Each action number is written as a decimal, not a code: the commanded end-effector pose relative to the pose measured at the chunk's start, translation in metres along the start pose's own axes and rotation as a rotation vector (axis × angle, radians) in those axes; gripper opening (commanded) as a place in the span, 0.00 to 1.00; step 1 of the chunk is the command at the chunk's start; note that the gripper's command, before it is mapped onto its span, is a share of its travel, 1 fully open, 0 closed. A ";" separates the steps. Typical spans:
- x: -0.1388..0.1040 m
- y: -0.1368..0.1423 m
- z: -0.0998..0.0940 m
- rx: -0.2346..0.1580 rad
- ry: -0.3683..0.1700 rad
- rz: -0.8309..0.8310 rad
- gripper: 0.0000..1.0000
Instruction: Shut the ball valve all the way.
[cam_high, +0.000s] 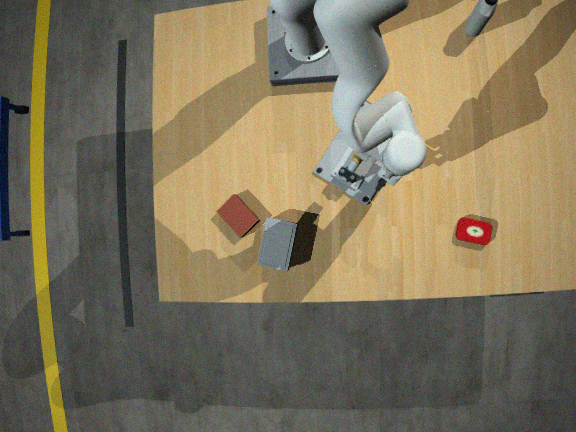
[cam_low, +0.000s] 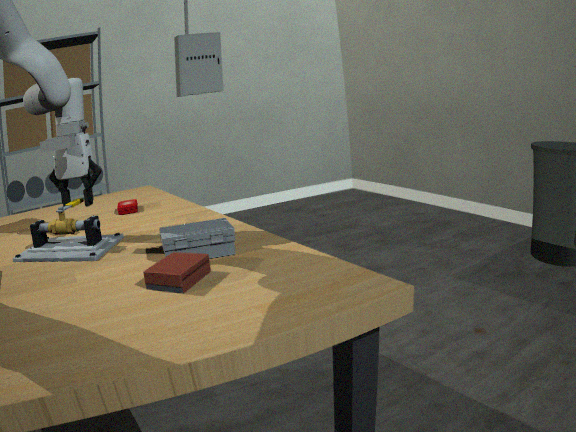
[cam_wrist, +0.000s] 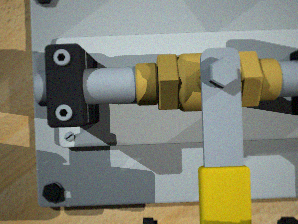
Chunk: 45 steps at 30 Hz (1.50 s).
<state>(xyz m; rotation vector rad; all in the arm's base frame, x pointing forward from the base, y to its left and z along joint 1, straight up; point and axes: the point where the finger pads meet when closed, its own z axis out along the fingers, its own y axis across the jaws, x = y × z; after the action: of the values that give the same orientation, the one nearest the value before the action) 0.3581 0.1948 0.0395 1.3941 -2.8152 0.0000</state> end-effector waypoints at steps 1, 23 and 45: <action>-0.001 0.000 -0.001 0.001 -0.003 0.000 0.69; -0.001 0.000 -0.002 0.001 -0.003 0.000 0.69; -0.001 0.000 -0.047 0.001 -0.003 0.000 0.69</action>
<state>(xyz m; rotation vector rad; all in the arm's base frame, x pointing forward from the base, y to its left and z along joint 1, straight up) 0.3583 0.1951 0.0741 1.3944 -2.8161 0.0000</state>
